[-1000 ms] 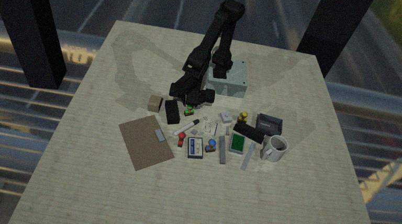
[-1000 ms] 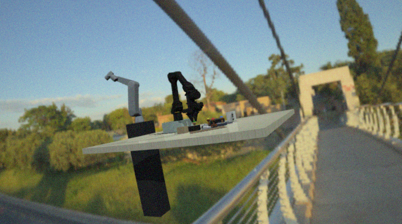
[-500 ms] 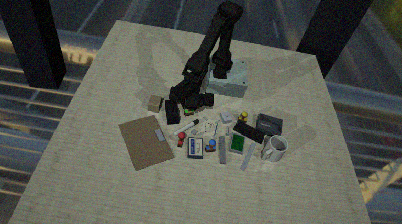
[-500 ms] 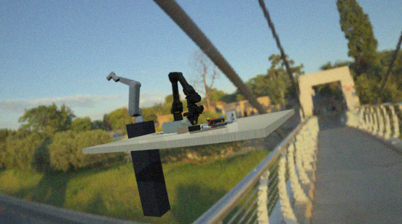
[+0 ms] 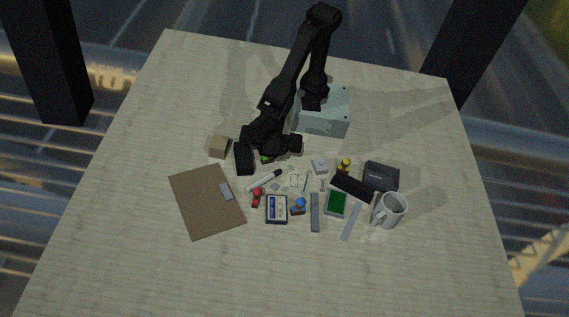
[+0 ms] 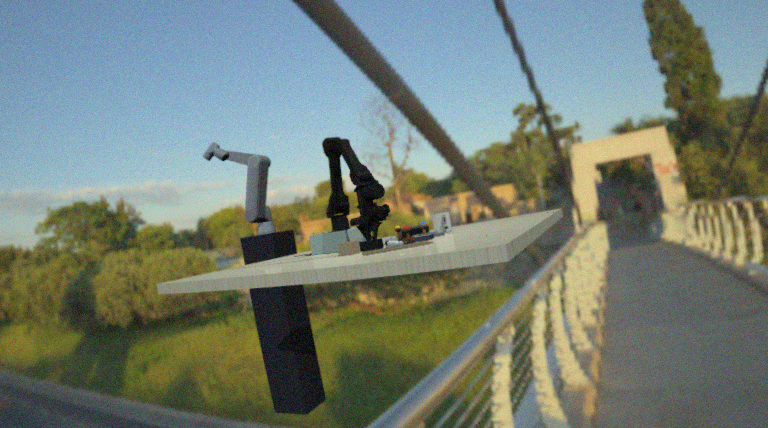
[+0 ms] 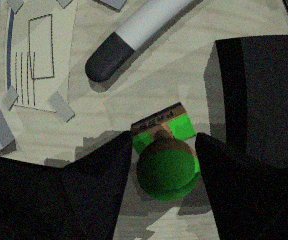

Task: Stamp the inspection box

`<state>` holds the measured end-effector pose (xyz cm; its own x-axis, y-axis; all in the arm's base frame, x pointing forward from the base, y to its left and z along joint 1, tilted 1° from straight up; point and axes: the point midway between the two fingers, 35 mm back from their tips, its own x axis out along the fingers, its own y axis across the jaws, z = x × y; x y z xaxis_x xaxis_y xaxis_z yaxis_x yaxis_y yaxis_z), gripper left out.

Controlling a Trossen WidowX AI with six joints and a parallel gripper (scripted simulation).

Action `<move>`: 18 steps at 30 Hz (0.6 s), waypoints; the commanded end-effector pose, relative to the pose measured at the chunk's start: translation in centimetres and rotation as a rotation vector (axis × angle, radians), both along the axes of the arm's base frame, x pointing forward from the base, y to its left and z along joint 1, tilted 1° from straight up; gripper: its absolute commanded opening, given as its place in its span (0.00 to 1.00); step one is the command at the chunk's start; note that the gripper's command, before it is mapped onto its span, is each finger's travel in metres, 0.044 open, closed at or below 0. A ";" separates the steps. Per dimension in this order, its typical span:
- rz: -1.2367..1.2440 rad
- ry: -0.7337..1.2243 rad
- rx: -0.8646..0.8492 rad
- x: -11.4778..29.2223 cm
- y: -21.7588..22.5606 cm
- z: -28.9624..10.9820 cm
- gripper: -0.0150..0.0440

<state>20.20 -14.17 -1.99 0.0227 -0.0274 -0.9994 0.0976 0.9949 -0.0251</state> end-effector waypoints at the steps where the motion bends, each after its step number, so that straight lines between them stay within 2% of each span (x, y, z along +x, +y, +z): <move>1: 0.000 -0.001 -0.001 0.0 0.0 0.0 0.55; 13: 0.000 -0.001 -0.001 0.0 0.0 0.0 0.42; 16: 0.000 -0.001 -0.001 0.0 0.0 0.1 0.28; 18: 0.000 -0.001 -0.001 0.0 0.0 0.2 0.25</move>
